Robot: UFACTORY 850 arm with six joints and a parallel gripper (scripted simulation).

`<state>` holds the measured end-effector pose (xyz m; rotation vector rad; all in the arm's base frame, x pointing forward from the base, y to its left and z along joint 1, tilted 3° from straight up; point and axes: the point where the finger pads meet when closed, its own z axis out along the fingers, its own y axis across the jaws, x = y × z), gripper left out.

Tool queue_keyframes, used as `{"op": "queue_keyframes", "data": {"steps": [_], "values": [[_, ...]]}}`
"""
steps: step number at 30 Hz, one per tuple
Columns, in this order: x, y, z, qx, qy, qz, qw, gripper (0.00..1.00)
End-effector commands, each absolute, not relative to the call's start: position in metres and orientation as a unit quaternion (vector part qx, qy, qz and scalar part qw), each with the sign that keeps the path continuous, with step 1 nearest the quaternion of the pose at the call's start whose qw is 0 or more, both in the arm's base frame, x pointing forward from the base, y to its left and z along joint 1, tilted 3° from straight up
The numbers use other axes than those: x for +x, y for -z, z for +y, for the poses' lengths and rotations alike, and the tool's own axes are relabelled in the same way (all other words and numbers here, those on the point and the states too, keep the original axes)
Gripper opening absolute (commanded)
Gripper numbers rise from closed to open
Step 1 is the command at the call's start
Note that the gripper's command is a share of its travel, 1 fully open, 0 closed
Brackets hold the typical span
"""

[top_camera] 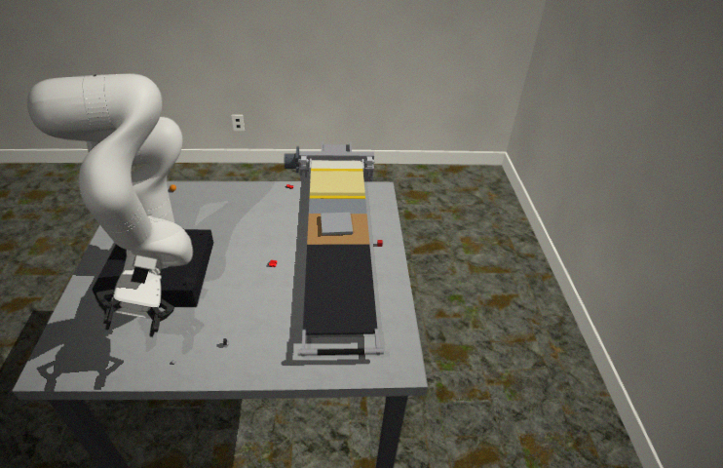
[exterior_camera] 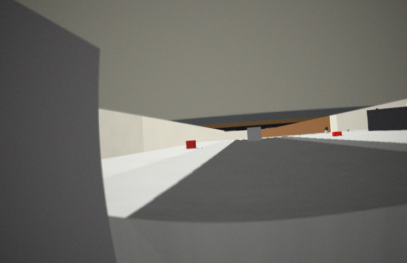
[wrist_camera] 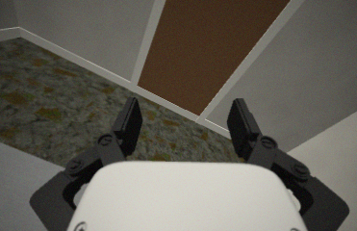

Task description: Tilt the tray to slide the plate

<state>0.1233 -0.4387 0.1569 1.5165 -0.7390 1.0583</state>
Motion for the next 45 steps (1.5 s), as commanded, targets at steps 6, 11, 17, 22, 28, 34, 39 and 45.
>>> {"op": "queue_keyframes", "data": {"steps": [6, 11, 17, 22, 28, 34, 39, 45], "values": [[0.123, -0.157, -0.439, 0.639, -0.446, -0.311, 0.544, 1.00], [0.123, -0.157, -0.439, 0.639, -0.446, -0.311, 0.544, 1.00], [0.123, -0.157, -0.439, 0.639, -0.446, -0.311, 0.544, 1.00], [0.126, -0.155, -0.441, 0.642, -0.445, -0.311, 0.542, 1.00], [0.143, -0.137, -0.455, 0.666, -0.434, -0.310, 0.521, 1.00], [0.161, -0.120, -0.468, 0.689, -0.424, -0.308, 0.501, 1.00], [0.191, -0.095, -0.486, 0.724, -0.406, -0.302, 0.469, 1.00], [0.201, -0.088, -0.491, 0.735, -0.400, -0.300, 0.458, 1.00]]}}
